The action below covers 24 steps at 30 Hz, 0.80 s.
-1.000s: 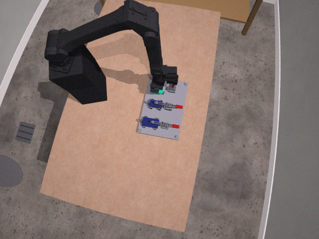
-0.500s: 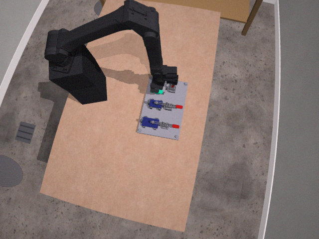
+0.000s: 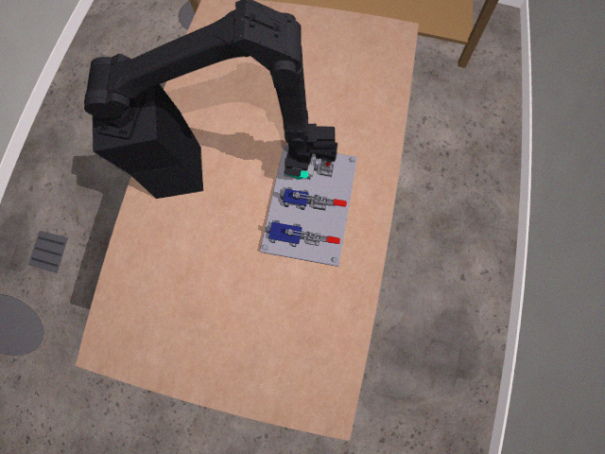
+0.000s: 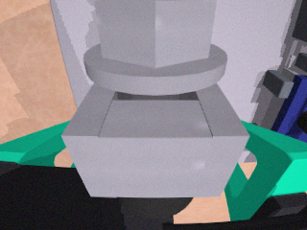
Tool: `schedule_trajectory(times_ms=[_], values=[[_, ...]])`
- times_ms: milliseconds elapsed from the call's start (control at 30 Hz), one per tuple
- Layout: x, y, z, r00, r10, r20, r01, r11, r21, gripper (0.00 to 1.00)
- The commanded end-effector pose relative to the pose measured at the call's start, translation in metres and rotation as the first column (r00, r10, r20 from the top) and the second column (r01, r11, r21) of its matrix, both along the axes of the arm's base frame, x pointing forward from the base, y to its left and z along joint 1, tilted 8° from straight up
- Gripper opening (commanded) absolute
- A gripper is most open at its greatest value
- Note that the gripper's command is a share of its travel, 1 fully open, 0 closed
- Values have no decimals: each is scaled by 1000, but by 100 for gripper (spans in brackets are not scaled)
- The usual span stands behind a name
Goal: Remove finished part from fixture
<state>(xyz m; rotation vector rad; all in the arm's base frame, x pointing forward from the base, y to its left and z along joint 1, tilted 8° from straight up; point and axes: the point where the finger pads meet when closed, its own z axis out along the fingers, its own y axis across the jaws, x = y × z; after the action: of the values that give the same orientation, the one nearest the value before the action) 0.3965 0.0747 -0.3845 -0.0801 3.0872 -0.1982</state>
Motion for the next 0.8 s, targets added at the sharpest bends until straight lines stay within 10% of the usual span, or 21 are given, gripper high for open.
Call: schedule_trajectory(times_ms=[0,767], values=[[-5,-7,-6,1000,-6,-3,6,1000,1,92],[-9,-8,-6,1000,-6,-8,6,1000,0,92]])
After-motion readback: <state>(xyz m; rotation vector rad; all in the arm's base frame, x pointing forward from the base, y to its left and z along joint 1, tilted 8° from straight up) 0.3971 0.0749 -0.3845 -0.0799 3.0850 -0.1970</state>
